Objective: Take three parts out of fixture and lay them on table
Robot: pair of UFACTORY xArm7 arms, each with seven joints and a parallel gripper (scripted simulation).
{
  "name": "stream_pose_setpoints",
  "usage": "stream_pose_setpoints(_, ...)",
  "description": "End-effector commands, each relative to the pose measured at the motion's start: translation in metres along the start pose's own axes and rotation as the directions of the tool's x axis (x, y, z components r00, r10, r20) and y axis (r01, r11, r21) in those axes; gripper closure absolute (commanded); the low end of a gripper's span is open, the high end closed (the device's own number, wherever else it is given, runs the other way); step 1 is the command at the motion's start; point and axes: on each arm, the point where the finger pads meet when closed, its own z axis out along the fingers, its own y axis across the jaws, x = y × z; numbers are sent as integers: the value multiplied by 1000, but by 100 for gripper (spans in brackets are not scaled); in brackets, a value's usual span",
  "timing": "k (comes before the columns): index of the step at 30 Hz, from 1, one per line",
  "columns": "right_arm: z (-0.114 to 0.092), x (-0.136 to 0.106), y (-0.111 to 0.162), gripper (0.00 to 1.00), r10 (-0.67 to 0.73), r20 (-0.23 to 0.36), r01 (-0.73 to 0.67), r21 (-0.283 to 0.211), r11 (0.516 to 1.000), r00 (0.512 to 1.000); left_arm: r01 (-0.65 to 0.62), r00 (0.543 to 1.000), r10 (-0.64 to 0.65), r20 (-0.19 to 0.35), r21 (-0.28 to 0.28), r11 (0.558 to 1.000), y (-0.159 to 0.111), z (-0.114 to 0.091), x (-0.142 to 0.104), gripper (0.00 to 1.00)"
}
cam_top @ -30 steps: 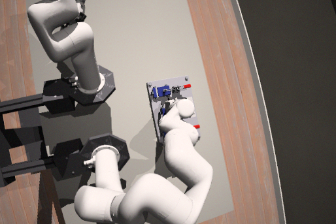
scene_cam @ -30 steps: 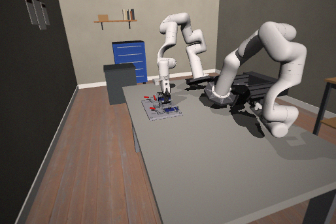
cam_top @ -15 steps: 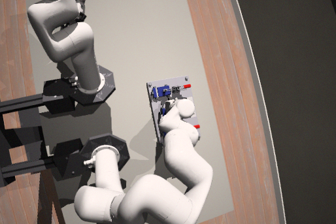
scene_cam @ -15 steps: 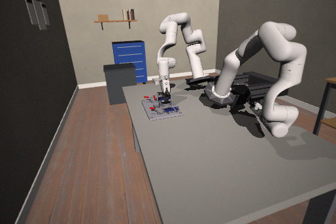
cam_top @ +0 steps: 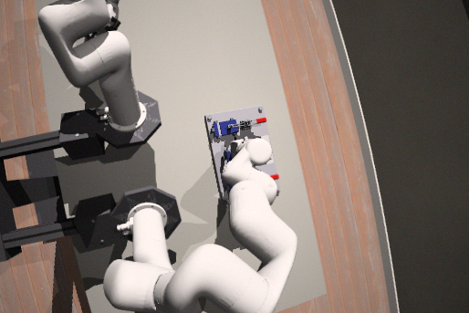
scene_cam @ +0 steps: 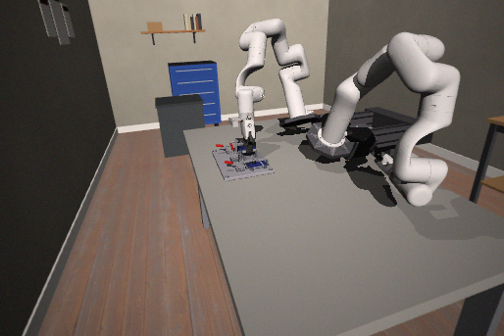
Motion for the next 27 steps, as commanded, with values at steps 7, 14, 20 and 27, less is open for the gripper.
stream_pose_setpoints(7,-8,0,-1,100,0,-3,0,3,1000,1000,1,1000,-1,1,-1,1000,0,-1,0,0)
stream_pose_setpoints(14,-24,-4,0,100,0,-3,0,3,1000,1000,1,1000,-1,1,-1,1000,0,-1,0,0)
stream_pose_setpoints(20,-35,-7,20,100,0,-3,0,3,1000,1000,1,1000,-1,1,-1,1000,0,-1,0,0)
stream_pose_setpoints(27,-35,-7,47,100,0,-3,0,3,1000,1000,1,1000,-1,1,-1,1000,0,-1,0,0)
